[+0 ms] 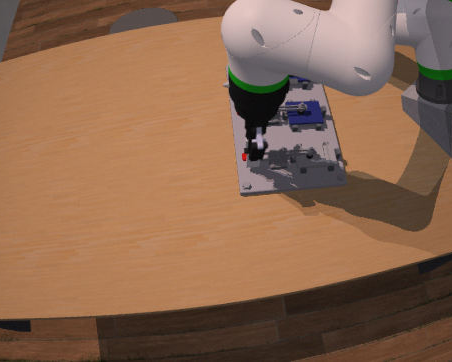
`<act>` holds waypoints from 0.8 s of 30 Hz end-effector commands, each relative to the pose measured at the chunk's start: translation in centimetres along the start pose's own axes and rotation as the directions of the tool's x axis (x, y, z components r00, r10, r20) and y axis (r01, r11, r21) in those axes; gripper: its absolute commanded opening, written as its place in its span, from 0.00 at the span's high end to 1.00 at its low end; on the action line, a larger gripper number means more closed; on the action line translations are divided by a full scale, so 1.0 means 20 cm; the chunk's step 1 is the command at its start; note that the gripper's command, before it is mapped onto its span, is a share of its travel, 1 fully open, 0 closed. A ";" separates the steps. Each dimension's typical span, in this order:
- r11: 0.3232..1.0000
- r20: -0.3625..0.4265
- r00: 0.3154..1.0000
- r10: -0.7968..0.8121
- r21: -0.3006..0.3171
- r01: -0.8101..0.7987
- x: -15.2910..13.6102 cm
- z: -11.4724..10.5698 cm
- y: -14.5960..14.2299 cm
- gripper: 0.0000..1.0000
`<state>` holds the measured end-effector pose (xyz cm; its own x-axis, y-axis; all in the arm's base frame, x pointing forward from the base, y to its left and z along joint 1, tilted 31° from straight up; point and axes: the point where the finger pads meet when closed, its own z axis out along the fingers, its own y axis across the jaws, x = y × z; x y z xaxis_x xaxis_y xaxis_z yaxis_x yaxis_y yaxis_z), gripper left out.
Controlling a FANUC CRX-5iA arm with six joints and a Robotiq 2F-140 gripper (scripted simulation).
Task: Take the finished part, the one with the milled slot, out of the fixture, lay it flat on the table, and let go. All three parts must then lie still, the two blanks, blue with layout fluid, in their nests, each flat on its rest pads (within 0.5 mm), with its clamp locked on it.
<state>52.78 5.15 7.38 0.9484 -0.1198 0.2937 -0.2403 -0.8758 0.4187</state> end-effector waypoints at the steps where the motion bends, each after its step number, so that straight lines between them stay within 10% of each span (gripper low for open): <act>1: 1.000 0.000 1.000 0.000 0.000 0.000 0.00 0.00 0.00 0.89; 24: 1.000 0.000 1.000 0.000 0.000 0.000 -0.02 -0.05 0.00 0.89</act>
<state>52.26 5.58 7.98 0.9484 -0.1198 0.2937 -0.2403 -0.8758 0.4187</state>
